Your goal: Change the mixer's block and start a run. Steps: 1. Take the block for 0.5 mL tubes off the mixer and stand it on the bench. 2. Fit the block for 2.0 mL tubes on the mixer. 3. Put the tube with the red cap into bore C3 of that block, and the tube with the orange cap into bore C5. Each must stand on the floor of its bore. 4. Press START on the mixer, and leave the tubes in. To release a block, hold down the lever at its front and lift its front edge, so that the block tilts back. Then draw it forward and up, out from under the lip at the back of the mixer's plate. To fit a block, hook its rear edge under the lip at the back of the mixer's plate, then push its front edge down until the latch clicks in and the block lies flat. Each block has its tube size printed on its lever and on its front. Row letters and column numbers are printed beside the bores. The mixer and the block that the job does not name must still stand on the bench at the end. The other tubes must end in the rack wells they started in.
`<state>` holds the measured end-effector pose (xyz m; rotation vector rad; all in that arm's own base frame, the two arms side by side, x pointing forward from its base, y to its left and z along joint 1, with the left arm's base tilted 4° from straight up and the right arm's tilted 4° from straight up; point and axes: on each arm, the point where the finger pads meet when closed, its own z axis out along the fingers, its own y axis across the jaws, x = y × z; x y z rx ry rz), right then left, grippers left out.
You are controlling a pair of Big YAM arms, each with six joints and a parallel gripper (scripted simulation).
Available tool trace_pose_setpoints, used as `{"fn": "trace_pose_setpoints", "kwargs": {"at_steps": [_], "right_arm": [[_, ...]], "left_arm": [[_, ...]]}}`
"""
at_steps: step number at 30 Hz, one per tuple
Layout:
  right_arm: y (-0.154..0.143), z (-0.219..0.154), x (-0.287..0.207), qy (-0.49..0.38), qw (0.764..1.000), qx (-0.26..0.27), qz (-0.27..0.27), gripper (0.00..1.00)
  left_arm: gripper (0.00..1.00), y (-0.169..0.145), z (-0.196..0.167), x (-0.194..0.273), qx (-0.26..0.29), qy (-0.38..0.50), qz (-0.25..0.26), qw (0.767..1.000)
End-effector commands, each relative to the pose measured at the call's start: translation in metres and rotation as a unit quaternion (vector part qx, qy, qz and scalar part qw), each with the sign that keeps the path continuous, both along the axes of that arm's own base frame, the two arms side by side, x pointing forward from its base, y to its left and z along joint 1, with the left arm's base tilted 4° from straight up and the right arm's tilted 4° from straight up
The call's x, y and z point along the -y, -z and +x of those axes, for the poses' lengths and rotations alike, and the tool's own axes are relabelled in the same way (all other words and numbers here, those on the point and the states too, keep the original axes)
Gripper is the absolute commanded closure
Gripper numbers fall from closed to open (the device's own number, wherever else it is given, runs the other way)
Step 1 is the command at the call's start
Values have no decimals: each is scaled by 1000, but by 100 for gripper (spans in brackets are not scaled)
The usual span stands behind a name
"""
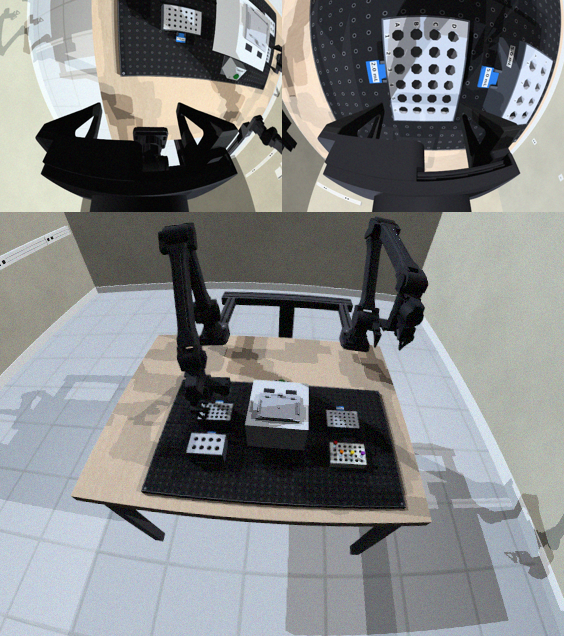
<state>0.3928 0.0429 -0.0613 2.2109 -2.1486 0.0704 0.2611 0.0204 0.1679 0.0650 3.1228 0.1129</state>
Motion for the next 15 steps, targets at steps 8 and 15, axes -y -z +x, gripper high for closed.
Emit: {"fn": "trace_pose_setpoints", "kwargs": {"at_steps": [8, 15], "right_arm": [[-17, 33, -12, -15, 999, 44, 5, 0], [-9, 30, -10, -13, 999, 31, 3, 0]], "left_arm": [[0, -13, 11, -1, 15, 2, 0, 1000], [0, -12, 11, -1, 15, 2, 0, 1000]]}}
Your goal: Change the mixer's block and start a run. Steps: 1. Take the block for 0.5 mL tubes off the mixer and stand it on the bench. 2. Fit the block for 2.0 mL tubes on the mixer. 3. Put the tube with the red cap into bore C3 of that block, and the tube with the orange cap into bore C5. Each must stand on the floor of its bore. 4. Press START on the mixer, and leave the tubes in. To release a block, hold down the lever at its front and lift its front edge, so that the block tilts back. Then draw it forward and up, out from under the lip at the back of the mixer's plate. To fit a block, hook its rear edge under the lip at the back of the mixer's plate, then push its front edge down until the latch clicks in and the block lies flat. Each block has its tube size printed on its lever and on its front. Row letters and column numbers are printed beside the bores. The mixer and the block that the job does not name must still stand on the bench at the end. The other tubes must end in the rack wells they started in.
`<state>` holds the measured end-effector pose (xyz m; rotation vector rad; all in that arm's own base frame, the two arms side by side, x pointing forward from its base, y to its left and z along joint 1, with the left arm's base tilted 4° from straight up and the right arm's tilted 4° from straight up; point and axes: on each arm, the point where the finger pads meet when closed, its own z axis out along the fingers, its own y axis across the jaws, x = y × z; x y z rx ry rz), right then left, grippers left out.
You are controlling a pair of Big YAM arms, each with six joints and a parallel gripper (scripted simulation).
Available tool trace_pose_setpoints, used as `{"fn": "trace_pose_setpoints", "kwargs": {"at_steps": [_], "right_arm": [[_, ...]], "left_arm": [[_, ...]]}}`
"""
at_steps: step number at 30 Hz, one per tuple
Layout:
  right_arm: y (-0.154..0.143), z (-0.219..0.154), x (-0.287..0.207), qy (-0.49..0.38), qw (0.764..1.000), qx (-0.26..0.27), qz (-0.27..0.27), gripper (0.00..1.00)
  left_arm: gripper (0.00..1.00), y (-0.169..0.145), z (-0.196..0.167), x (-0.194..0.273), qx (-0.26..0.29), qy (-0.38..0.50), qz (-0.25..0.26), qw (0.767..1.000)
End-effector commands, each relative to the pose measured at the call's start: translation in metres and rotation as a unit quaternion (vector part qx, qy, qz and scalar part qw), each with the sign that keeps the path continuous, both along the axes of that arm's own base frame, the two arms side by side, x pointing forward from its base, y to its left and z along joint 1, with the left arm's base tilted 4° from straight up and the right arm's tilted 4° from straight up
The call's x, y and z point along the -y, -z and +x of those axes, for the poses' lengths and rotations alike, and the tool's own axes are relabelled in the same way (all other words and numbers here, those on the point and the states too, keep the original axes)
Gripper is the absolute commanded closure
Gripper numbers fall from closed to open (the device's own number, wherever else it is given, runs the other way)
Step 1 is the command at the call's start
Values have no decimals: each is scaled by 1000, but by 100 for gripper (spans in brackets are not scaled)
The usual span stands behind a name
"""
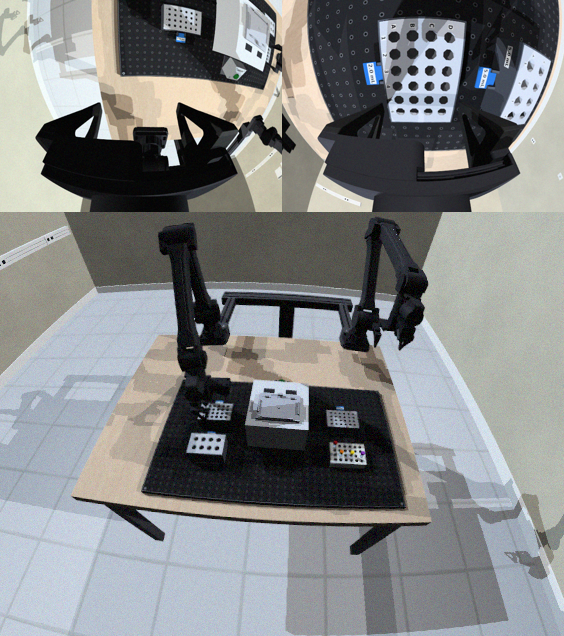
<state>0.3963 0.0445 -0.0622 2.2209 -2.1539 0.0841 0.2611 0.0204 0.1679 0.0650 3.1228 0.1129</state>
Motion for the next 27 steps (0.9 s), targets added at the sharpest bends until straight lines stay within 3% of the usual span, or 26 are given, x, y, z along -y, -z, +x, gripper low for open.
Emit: {"fn": "trace_pose_setpoints", "kwargs": {"at_steps": [1, 16, 27], "right_arm": [[-9, 26, -7, -10, 1000, 22, 2, 0], [-7, 33, 4, 2, 999, 34, 4, 0], [7, 8, -2, -9, 1000, 10, 1, 0]], "left_arm": [[0, -12, 11, -1, 15, 2, 0, 1000], [0, -12, 10, -1, 14, 2, 0, 1000], [0, -12, 9, -1, 14, 1, 0, 1000]]}}
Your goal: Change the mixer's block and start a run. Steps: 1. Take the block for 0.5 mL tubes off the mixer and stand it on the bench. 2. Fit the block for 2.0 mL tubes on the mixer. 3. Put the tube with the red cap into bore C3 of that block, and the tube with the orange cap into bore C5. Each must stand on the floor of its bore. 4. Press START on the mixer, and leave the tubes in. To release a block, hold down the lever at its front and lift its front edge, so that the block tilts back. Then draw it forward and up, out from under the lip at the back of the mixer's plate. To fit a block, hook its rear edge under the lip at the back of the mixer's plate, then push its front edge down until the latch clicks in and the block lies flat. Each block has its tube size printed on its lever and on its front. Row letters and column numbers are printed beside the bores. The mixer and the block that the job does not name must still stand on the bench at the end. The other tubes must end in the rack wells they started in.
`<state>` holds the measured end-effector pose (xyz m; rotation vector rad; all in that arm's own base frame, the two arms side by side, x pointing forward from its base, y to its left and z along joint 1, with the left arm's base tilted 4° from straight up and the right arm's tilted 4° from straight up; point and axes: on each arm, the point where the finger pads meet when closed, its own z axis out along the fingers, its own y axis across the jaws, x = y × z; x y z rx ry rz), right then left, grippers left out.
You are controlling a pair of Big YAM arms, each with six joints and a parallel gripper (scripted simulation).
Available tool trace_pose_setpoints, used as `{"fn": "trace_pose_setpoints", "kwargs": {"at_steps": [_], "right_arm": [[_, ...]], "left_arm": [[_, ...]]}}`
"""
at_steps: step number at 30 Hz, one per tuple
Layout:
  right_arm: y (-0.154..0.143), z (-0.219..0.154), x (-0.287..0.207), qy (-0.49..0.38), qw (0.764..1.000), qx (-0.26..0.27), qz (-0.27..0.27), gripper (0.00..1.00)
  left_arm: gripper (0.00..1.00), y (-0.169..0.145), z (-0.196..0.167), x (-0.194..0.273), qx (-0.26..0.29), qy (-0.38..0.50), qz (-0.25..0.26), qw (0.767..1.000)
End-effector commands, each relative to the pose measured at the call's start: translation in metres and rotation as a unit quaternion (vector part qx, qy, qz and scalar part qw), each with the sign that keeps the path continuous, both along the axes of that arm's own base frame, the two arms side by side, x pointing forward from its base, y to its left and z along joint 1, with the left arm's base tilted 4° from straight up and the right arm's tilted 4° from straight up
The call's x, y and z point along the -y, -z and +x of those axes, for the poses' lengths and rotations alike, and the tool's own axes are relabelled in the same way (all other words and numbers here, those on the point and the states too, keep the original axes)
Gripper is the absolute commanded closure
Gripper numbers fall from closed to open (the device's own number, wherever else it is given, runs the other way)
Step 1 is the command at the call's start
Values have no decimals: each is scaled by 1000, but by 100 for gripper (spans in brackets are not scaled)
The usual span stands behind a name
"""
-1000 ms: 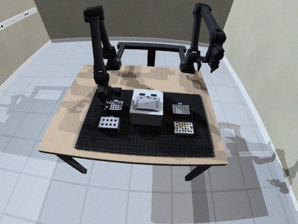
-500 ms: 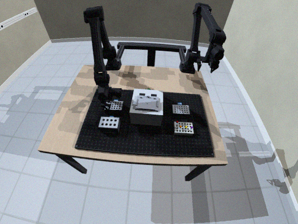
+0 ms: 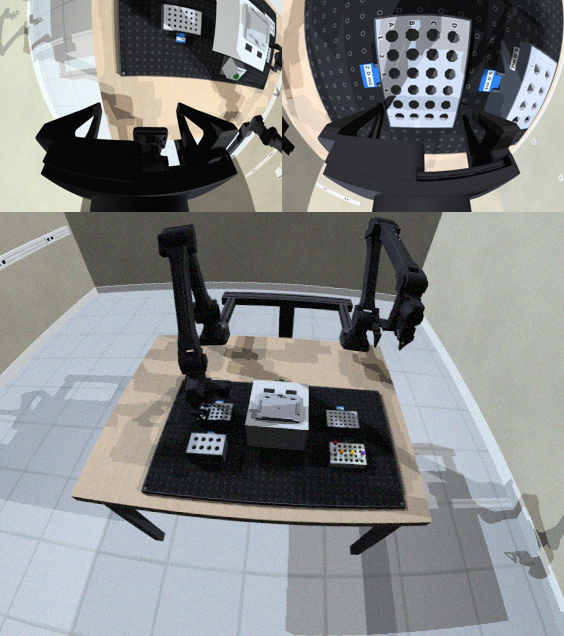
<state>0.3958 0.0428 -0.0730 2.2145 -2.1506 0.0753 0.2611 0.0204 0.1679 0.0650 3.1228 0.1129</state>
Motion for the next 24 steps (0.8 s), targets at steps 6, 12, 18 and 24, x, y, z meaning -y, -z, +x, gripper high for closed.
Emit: {"fn": "trace_pose_setpoints", "kwargs": {"at_steps": [6, 12, 18, 24], "right_arm": [[-5, 7, -3, -10, 1000, 17, 2, 0], [-3, 17, -5, -10, 1000, 21, 2, 0], [-3, 26, -6, -10, 1000, 28, 3, 0], [-4, 28, -6, -9, 999, 31, 4, 0]], "left_arm": [[0, -12, 9, -1, 14, 1, 0, 1000], [0, -12, 9, -1, 14, 0, 0, 1000], [0, -12, 9, -1, 13, 0, 0, 1000], [0, -11, 8, -1, 13, 0, 0, 1000]]}}
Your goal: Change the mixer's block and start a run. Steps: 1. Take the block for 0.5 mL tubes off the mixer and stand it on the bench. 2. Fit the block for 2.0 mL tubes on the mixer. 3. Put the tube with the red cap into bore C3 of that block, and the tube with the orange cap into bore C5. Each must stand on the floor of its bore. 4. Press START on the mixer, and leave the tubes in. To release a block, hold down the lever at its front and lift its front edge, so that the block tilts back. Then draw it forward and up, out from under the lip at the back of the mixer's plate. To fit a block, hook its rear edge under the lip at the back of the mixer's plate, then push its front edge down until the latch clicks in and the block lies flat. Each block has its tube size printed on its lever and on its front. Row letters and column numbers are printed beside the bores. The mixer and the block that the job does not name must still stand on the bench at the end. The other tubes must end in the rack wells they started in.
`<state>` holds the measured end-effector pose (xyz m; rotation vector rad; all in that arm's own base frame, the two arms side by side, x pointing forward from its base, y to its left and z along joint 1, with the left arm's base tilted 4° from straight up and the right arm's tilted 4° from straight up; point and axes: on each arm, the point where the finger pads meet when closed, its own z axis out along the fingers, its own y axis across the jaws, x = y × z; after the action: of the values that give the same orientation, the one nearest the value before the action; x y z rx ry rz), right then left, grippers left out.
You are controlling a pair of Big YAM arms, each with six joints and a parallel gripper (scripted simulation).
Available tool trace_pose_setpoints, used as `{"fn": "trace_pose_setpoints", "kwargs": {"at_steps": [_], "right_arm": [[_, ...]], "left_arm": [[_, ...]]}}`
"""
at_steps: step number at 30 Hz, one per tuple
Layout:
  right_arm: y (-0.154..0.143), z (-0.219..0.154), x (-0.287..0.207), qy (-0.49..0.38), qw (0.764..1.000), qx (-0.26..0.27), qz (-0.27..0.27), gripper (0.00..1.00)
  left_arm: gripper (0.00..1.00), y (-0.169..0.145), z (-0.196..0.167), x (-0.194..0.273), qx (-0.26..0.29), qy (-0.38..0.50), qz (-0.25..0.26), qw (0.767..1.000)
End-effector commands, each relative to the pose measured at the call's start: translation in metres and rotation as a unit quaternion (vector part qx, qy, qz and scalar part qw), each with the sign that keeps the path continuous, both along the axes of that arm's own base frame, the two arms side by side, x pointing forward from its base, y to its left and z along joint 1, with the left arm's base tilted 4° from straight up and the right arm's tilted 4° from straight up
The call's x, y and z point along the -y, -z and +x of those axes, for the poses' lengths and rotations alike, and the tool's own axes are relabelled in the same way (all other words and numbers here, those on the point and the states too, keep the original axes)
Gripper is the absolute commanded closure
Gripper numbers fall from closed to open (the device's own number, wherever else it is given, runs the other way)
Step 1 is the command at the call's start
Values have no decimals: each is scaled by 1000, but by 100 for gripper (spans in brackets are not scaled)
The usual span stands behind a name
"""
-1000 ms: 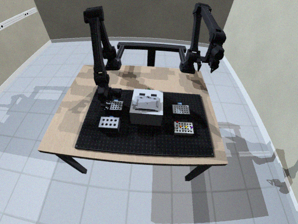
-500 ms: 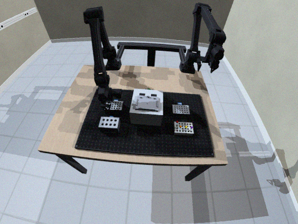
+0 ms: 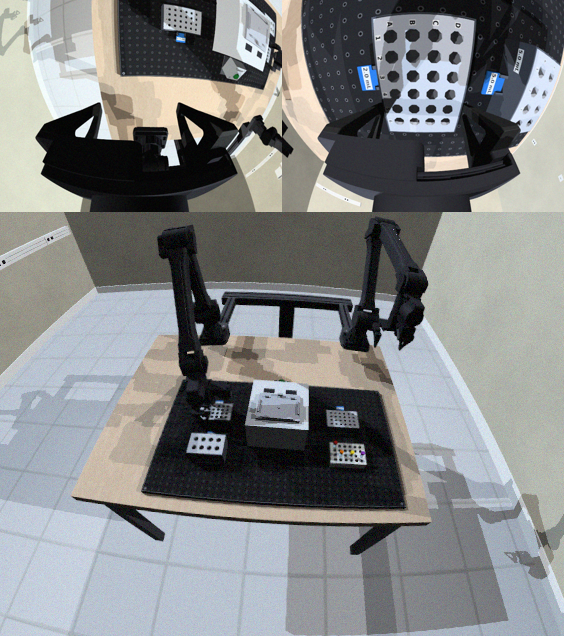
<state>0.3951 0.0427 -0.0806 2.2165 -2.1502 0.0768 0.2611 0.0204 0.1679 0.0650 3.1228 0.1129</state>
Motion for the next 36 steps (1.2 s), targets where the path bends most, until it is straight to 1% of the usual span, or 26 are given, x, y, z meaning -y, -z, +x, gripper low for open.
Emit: {"fn": "trace_pose_setpoints", "kwargs": {"at_steps": [1, 12, 21, 33, 34, 36], "right_arm": [[-13, 30, -6, -9, 999, 33, 4, 0], [-4, 29, 2, 0, 1000, 27, 3, 0], [-14, 35, 3, 2, 999, 41, 5, 0], [-14, 33, -10, -13, 999, 40, 6, 0], [-14, 33, -10, -13, 999, 40, 6, 100], [-14, 33, -10, -13, 999, 40, 6, 100]], "left_arm": [[0, -11, 8, -1, 13, 0, 0, 1000], [0, -11, 8, -2, 13, -1, 0, 1000], [0, -11, 7, -2, 12, -1, 0, 1000], [0, -11, 7, -2, 12, -1, 0, 1000], [0, -11, 7, -2, 12, -1, 0, 1000], [0, -11, 7, -2, 12, -2, 0, 1000]]}}
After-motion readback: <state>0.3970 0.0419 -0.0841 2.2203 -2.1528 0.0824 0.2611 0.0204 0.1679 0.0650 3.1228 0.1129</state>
